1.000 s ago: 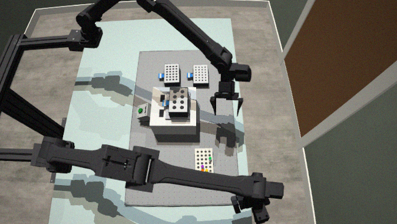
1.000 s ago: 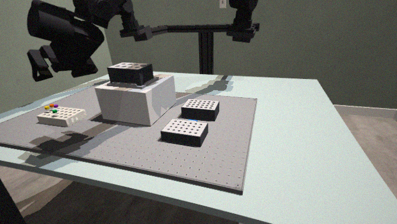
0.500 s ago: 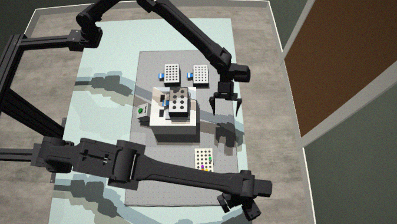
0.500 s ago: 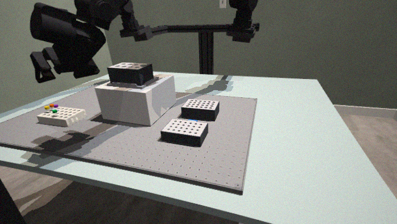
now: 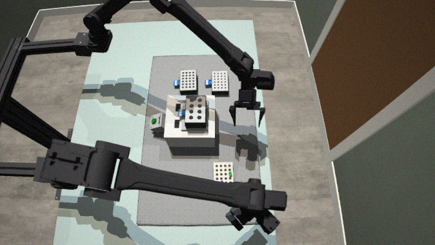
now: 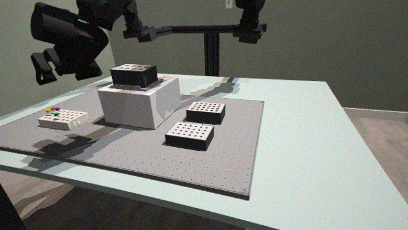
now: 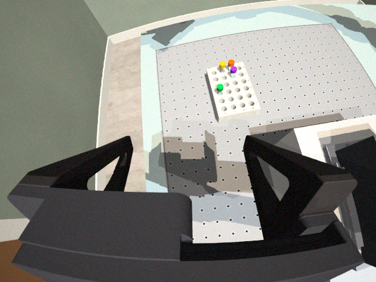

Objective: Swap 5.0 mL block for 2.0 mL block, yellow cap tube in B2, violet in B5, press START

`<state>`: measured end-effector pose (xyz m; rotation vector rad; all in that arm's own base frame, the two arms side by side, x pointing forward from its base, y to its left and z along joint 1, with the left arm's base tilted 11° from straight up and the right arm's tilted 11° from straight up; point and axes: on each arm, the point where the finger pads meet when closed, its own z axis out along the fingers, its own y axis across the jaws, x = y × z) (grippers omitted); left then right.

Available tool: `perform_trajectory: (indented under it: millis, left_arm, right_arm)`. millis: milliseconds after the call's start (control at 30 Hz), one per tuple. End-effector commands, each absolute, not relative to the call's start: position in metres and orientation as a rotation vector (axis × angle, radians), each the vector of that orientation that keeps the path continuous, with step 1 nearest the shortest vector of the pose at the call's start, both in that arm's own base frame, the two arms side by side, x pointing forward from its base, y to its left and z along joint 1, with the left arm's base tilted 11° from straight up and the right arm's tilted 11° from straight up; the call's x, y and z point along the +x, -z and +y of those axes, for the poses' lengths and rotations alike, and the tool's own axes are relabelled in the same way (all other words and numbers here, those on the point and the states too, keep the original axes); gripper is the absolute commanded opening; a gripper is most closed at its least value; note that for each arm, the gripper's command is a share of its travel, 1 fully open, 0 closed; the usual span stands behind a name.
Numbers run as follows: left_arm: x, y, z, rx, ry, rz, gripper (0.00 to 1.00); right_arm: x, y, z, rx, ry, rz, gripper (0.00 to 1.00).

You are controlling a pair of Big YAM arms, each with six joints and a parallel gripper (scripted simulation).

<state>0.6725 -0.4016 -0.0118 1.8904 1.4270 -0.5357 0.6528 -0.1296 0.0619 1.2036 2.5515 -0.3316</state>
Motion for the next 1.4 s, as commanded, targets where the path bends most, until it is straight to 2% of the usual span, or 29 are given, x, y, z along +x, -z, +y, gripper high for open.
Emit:
perform_trajectory:
  millis: [0, 1367]
  left_arm:
    - [0.694, -0.036, -0.41, 1.867, 0.477, 1.347, 1.0]
    - [0.701, -0.047, -0.413, 1.859, 0.46, 1.328, 1.0]
  right_arm:
    - [0.652, -0.111, -0.125, 1.029, 0.294, 2.557, 1.0]
    - [0.49, -0.123, -0.073, 0.416, 0.241, 2.835, 1.0]
